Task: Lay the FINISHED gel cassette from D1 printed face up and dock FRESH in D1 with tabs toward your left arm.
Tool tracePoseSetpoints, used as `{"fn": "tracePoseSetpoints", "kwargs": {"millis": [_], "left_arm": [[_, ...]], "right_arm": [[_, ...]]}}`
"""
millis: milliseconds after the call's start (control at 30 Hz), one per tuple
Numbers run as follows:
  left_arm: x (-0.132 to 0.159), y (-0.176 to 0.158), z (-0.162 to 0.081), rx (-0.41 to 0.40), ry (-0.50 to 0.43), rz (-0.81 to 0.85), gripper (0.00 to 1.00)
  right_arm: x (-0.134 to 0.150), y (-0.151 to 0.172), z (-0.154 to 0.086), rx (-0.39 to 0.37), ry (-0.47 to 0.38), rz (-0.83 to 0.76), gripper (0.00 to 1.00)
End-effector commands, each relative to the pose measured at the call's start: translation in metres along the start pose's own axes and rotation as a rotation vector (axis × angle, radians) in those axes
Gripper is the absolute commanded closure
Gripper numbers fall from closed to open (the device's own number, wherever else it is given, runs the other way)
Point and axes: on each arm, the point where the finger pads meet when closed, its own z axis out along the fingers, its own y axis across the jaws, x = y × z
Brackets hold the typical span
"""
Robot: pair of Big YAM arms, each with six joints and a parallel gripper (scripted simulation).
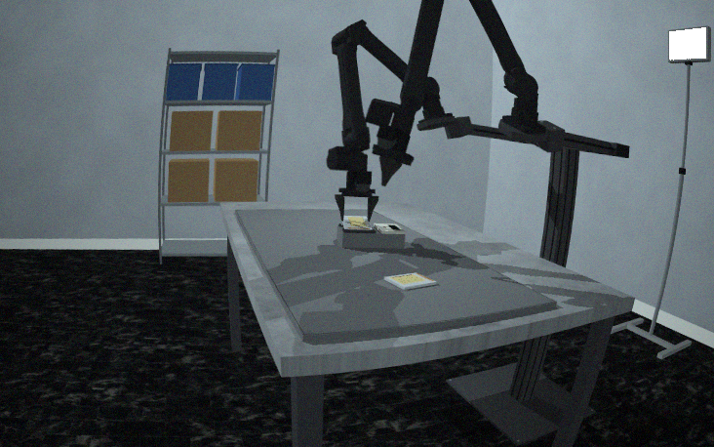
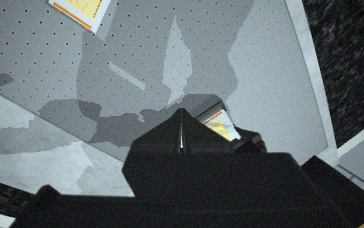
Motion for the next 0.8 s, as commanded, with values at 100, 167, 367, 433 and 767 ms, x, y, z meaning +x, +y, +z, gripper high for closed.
{"fn": "tracePoseSetpoints", "kwargs": {"millis": [100,167,367,433,767], "left_arm": [[0.022,-0.016,0.008,0.036,-0.018,-0.125,1.0],[0.032,-0.019,0.01,0.055,-0.022,-0.18,1.0],[0.06,-0.024,0.017,0.085,-0.026,-0.267,1.0],[0.07,-0.026,0.019,0.094,-0.026,-0.292,1.0],[0.109,-0.028,0.025,0.157,-0.018,-0.461,1.0]], "right_arm": [[-0.002,-0.002,-0.002,0.004,-0.003,-0.001,1.0],[-0.002,-0.002,-0.002,0.004,-0.003,-0.001,1.0],[-0.002,-0.002,-0.002,0.004,-0.003,-0.001,1.0],[-0.002,-0.002,-0.002,0.004,-0.003,-0.001,1.0],[-0.002,-0.002,-0.002,0.004,-0.003,-0.001,1.0]]}}
